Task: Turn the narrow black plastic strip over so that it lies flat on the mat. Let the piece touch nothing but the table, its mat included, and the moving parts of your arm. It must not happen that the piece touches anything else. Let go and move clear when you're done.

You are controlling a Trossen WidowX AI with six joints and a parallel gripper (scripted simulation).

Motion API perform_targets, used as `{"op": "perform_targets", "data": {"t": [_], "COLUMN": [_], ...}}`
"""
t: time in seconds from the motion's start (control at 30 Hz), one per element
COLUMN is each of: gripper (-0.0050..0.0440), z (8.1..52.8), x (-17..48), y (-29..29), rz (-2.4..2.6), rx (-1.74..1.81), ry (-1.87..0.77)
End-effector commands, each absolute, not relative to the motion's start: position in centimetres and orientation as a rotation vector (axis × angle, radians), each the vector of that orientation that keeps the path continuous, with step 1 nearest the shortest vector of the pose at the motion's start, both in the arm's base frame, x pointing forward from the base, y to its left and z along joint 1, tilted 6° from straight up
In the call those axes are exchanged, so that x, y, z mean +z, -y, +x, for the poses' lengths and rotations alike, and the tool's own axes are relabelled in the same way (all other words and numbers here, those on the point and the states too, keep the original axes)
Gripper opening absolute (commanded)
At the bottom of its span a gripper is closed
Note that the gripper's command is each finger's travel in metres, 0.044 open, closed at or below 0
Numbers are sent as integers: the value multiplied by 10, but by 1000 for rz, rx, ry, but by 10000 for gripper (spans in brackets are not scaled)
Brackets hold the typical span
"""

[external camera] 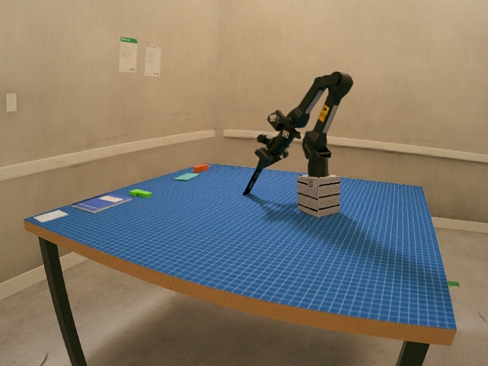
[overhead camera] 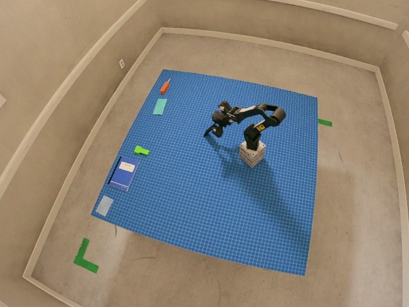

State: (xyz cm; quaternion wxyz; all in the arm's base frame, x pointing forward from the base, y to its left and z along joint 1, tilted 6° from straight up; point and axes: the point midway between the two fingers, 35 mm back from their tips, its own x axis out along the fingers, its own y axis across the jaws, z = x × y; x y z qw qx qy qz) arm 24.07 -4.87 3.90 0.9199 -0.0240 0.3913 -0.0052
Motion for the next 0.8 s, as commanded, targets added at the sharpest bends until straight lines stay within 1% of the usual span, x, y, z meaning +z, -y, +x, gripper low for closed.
{"op": "perform_targets", "data": {"t": [0.0,0.1,0.13,0.37,0.47,0.5,0.77], "gripper": [224,224,224,224,224,224,224], "z": [243,237,228,232,226,217,220], "x": [42,37,28,33,27,17,19], "y": [50,51,50,51,51,50,50], "rz": [-56,-57,-50,-56,-57,-49,-49], "rx": [-12,-15,-16,-15,-16,-17,-14], "ry": [-827,-881,-898,-911,-965,-986,-974]}}
